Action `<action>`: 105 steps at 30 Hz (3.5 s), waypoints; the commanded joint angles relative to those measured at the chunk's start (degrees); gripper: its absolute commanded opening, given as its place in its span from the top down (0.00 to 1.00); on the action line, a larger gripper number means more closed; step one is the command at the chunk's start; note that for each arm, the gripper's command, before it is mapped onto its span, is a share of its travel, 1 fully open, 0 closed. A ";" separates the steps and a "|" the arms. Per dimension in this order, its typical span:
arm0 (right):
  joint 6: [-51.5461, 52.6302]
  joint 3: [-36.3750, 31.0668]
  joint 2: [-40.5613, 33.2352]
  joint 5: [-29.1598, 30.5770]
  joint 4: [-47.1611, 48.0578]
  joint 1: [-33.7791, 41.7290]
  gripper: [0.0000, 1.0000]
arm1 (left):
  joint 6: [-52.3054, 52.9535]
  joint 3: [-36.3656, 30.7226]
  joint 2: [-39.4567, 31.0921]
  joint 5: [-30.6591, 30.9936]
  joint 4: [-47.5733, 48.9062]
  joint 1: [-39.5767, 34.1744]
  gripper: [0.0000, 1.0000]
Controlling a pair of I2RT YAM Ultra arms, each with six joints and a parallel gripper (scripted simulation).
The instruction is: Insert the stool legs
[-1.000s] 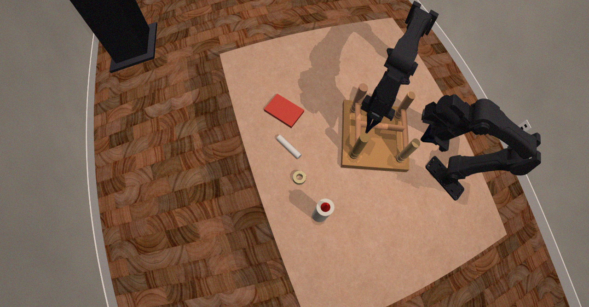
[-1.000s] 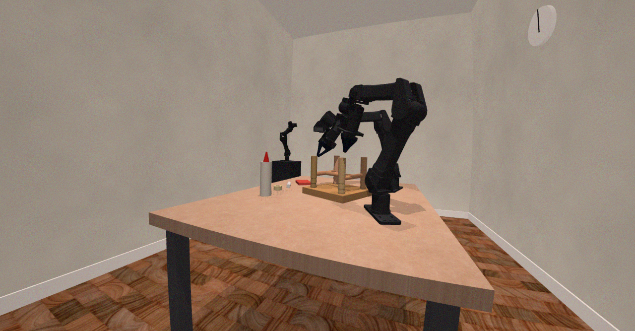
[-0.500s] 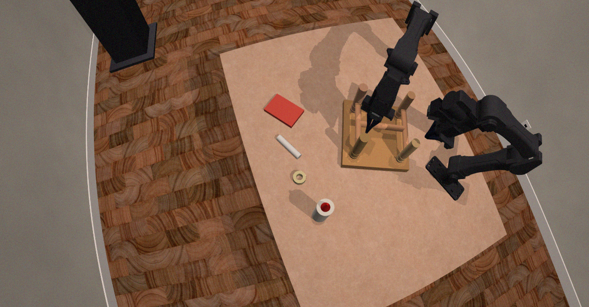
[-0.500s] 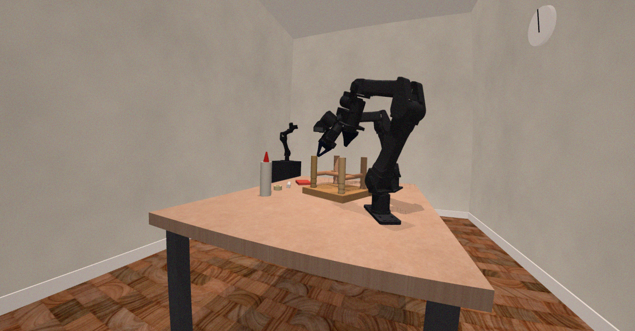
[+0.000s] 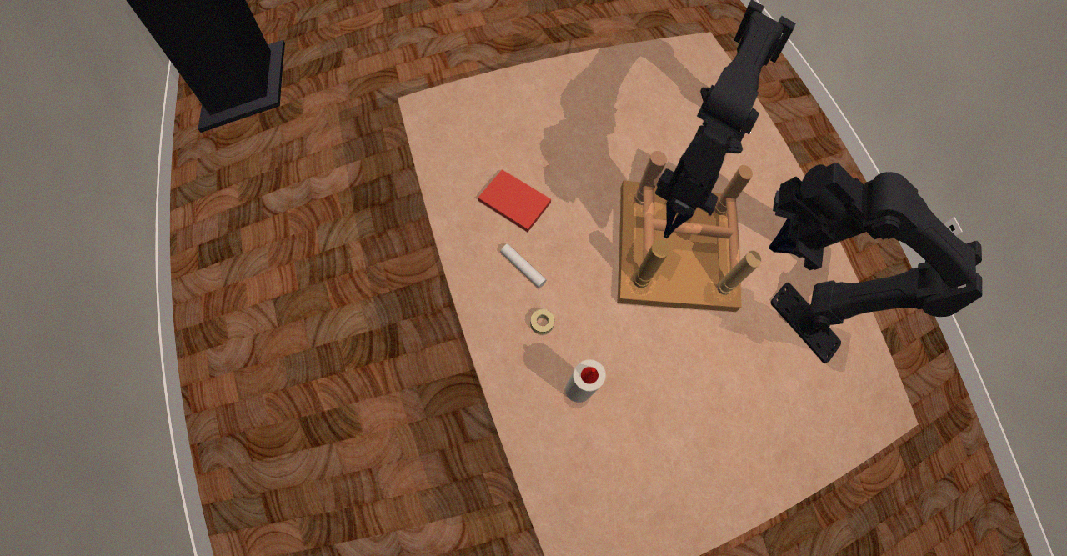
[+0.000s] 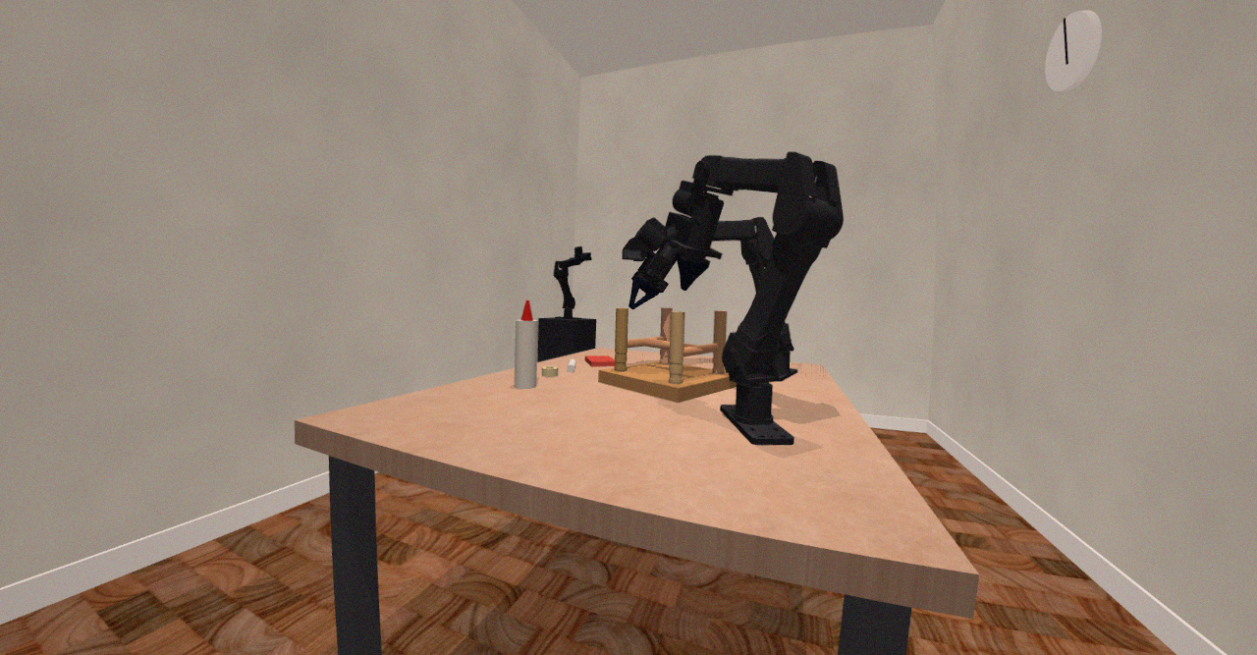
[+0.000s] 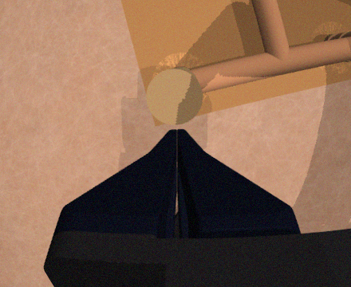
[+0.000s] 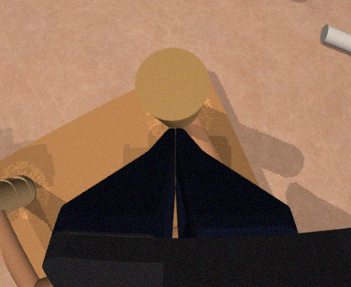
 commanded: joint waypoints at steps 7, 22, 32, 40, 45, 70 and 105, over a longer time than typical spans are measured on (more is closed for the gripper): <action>-0.31 3.42 -3.62 -0.46 -3.83 -0.86 1.00 | -0.39 1.96 -1.01 -0.31 -0.27 -0.69 1.00; -0.27 0.94 -6.98 -0.34 -3.65 0.23 1.00 | -0.39 1.96 -1.01 -0.31 -0.27 -0.69 1.00; -0.35 5.06 -6.44 -0.44 -4.41 -0.19 1.00 | -0.39 1.96 -1.01 -0.31 -0.27 -0.69 1.00; 0.06 6.11 -5.53 0.81 -13.06 -2.52 1.00 | 0.64 4.62 5.05 0.89 -0.63 -4.73 1.00; 0.18 8.88 -4.51 1.23 -22.38 -5.04 1.00 | 0.97 9.89 11.68 1.58 -1.56 -11.45 1.00; 0.19 18.44 -4.61 2.04 -41.28 -12.54 1.00 | 0.92 26.58 30.76 2.60 -3.24 -30.62 1.00; 0.21 17.80 -4.30 1.37 -41.37 -11.05 1.00 | 1.39 24.61 31.14 2.03 -3.38 -29.81 1.00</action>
